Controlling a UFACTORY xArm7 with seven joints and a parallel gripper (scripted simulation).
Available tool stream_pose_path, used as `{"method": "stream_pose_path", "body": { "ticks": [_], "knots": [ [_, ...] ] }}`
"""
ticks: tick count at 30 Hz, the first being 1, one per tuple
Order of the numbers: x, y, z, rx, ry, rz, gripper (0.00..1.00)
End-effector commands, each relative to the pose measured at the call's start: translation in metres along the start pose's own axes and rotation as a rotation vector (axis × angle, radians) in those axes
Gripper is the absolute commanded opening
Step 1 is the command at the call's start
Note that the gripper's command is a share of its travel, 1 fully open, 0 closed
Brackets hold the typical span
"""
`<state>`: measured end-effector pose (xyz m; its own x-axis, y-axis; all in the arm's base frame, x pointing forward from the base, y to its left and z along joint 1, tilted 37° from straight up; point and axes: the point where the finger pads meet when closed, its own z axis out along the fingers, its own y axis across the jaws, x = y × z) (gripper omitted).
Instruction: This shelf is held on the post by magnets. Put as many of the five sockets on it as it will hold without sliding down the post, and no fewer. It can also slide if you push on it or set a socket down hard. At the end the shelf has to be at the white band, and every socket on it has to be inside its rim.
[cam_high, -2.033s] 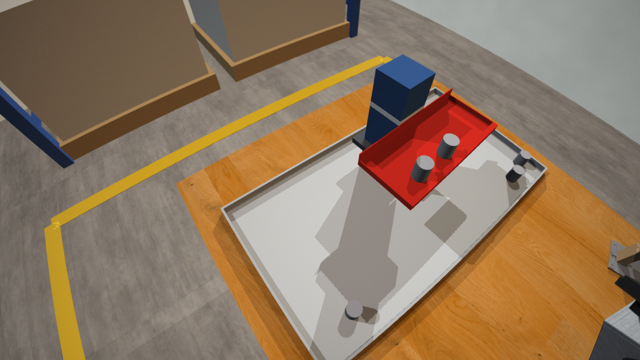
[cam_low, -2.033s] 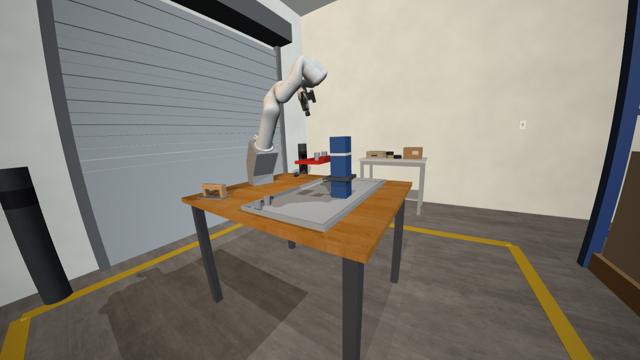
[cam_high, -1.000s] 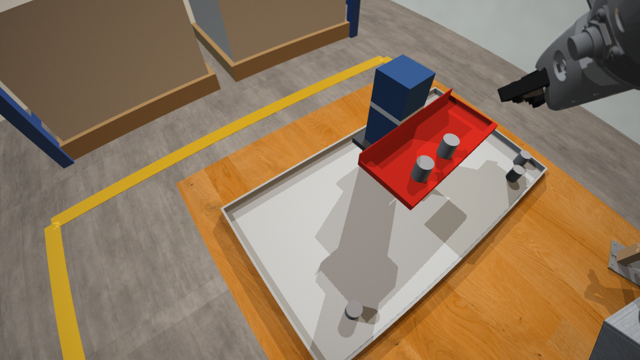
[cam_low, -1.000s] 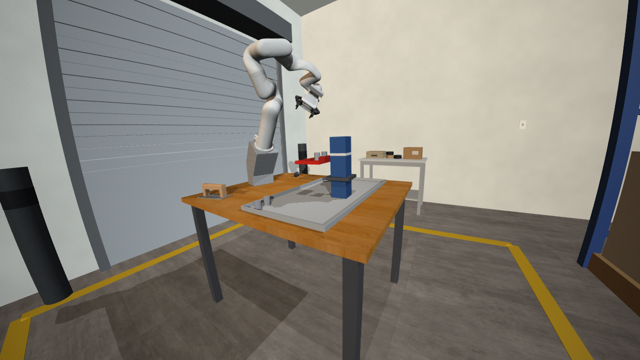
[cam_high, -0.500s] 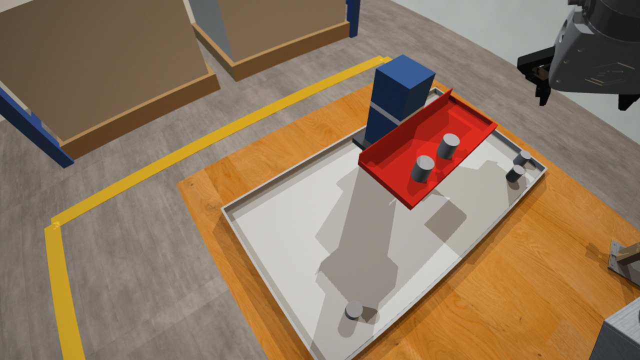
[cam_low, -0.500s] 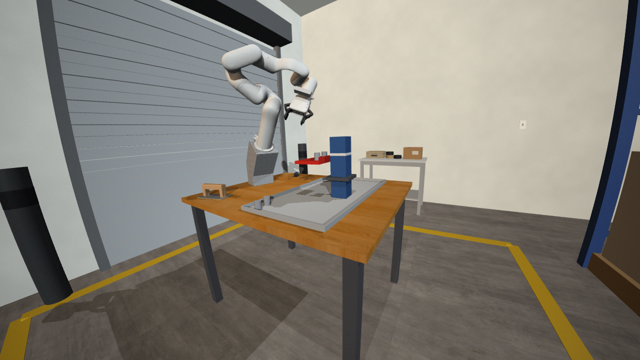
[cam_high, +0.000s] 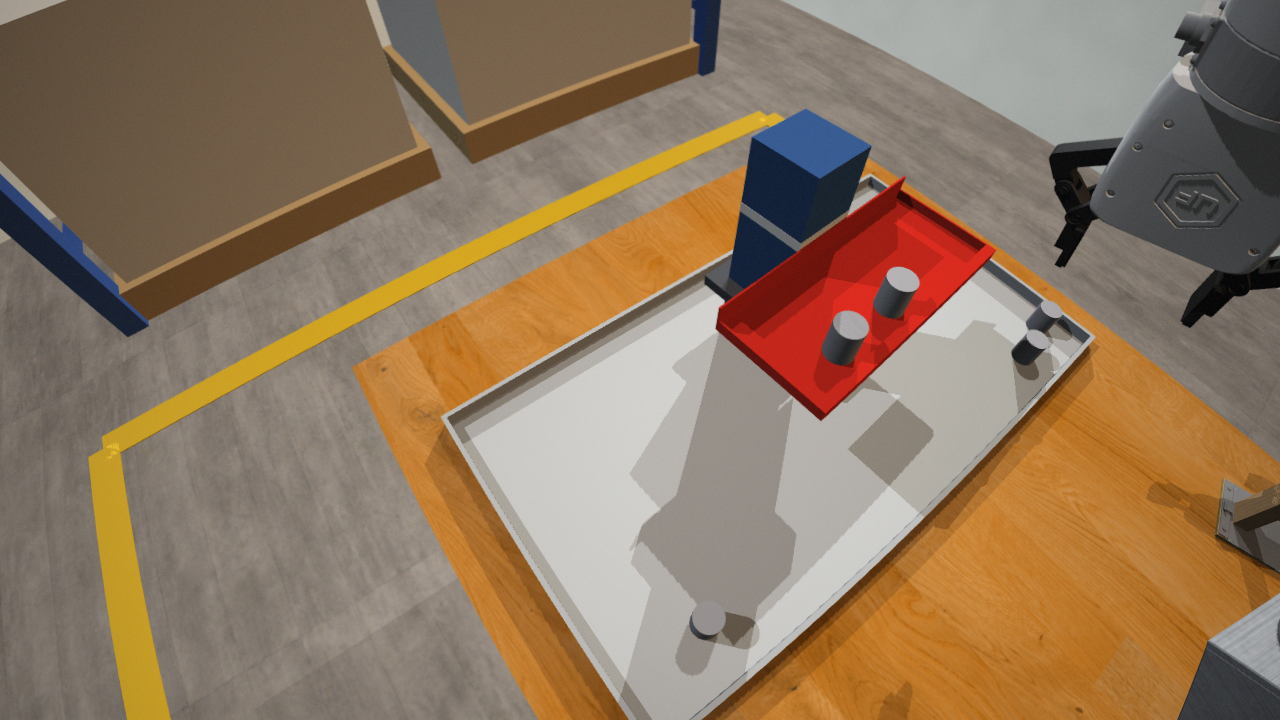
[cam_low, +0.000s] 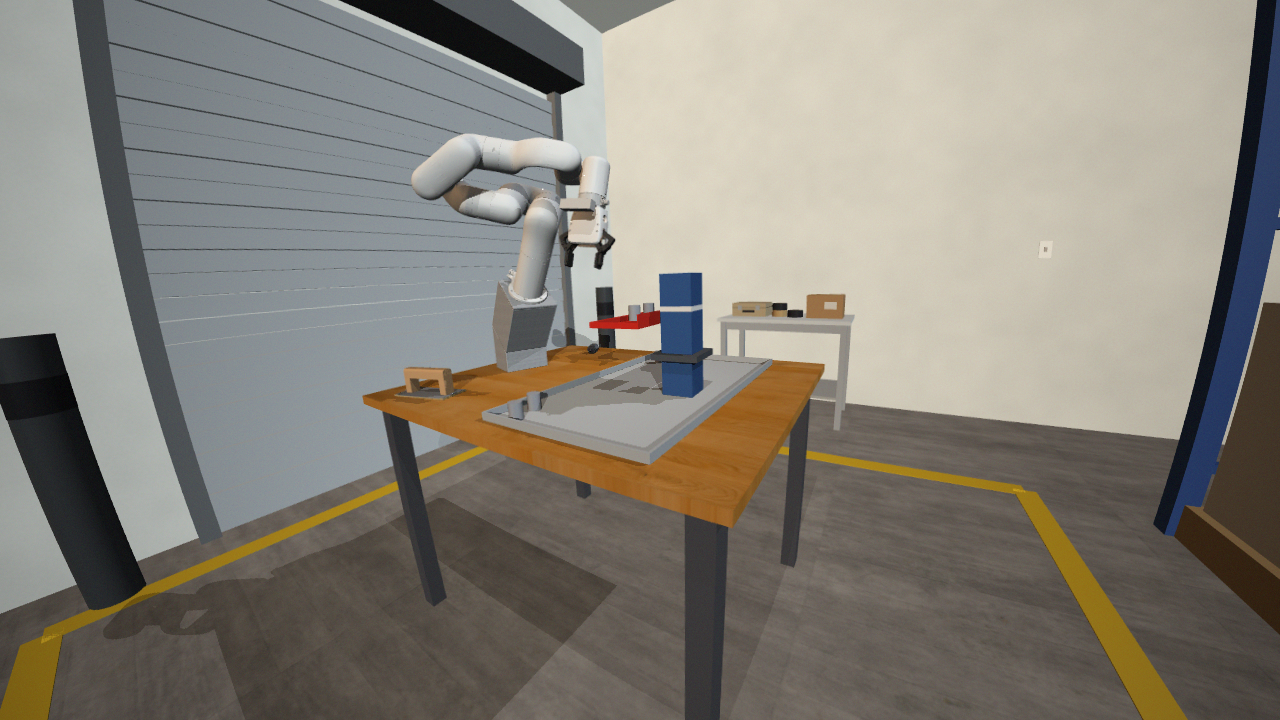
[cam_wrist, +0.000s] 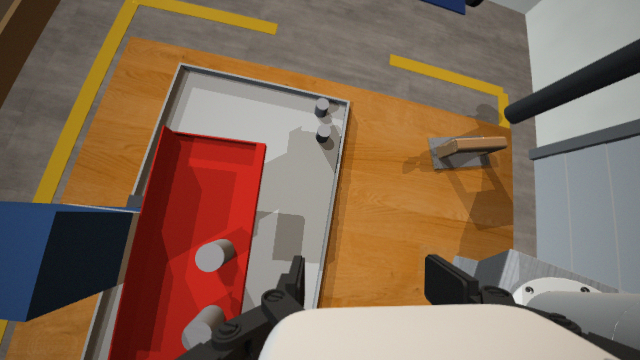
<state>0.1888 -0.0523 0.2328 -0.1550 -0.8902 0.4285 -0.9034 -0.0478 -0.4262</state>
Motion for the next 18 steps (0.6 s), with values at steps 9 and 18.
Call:
{"method": "stream_pose_path", "body": {
  "ticks": [9,18],
  "knots": [
    [-0.022,-0.01,0.014,0.113,-0.175,0.112,1.0],
    [-0.022,-0.01,0.014,0.113,-0.175,0.112,1.0]
  ]
}}
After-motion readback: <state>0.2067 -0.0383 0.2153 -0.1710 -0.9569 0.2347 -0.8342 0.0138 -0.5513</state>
